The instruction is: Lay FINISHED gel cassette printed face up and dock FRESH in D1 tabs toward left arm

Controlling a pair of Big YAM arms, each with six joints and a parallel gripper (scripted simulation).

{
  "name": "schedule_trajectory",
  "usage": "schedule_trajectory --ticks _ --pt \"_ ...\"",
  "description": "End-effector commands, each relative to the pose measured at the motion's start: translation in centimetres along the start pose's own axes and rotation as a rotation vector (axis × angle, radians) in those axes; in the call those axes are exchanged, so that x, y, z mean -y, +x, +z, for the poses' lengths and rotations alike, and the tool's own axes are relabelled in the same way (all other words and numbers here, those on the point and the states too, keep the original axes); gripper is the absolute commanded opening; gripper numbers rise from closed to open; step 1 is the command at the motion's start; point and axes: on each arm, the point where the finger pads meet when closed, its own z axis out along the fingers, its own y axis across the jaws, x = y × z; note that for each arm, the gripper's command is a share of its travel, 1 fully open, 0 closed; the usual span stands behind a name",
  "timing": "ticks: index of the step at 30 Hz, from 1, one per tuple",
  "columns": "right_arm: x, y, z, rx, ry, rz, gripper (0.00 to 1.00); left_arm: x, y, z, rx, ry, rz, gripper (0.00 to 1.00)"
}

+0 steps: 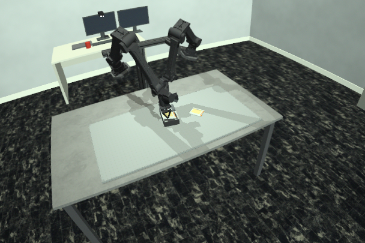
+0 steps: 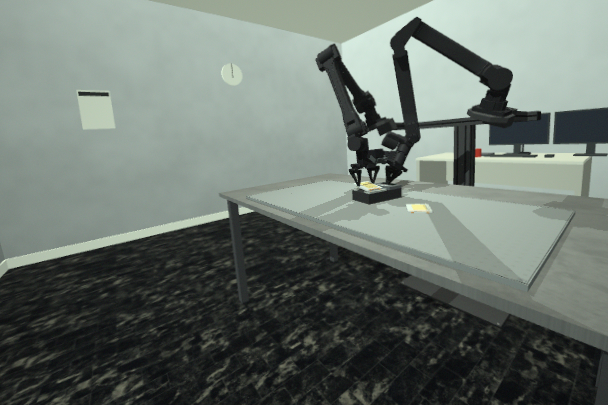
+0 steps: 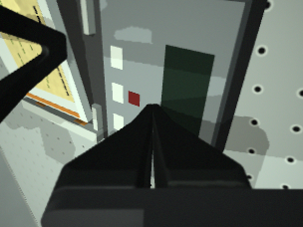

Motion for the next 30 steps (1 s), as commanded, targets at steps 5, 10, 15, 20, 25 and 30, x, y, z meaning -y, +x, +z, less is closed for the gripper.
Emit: schedule_trajectory --ticks 5,10,15,20,25,30 --pt "1.06 0.46 -0.50 -0.014 0.001 0.031 0.00 6.07 4.23 2.94 -0.077 0.120 0.043 0.00" --pt "1.06 0.46 -0.50 -0.014 0.001 0.031 0.00 6.07 4.23 2.94 -0.077 0.120 0.043 0.00" --pt "1.06 0.46 -0.50 -0.014 0.001 0.031 0.00 6.07 4.23 2.94 -0.077 0.120 0.043 0.00" --pt "1.09 0.41 -0.90 -0.012 0.002 0.033 0.00 6.07 4.23 2.94 -0.077 0.120 0.043 0.00" --pt "1.09 0.41 -0.90 -0.012 0.002 0.033 0.00 6.07 4.23 2.94 -0.077 0.120 0.043 0.00" --pt "1.09 0.41 -0.90 -0.012 0.002 0.033 0.00 6.07 4.23 2.94 -0.077 0.120 0.043 0.00"
